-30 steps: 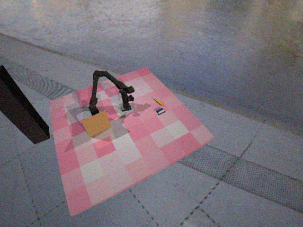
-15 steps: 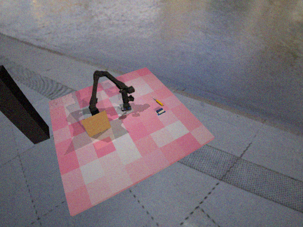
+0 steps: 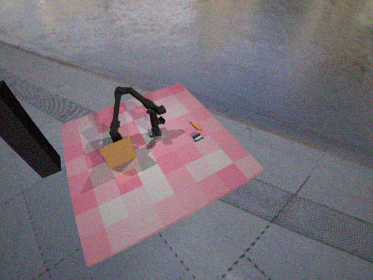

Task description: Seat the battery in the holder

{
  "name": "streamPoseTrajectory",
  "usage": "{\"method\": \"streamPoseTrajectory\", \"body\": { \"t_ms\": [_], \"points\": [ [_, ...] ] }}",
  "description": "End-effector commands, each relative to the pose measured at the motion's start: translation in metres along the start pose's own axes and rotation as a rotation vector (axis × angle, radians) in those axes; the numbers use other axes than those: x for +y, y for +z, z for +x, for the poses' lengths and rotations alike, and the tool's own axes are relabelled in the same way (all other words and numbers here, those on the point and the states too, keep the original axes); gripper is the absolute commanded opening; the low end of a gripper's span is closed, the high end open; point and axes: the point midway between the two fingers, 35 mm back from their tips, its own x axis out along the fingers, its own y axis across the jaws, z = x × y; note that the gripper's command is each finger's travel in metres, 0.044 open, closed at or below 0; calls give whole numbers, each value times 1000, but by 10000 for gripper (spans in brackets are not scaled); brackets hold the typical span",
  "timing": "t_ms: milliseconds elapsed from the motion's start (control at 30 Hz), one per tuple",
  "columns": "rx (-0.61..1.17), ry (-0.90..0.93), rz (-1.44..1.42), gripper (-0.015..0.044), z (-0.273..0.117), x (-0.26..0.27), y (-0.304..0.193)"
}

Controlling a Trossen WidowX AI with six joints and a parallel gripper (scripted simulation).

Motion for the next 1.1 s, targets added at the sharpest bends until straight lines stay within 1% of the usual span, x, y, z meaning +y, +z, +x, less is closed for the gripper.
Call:
{"method": "streamPoseTrajectory", "body": {
  "t_ms": [0, 67, 267, 333, 1067],
  "points": [
    [-6, 2, -9, 173, -4, 2, 0],
    [-2, 0, -2, 225, -7, -1, 1],
    [-7, -1, -8, 383, -66, -16, 1],
    [-7, -1, -9, 435, -72, -18, 0],
    [-7, -1, -9, 440, -71, -22, 0]
  ]
}}
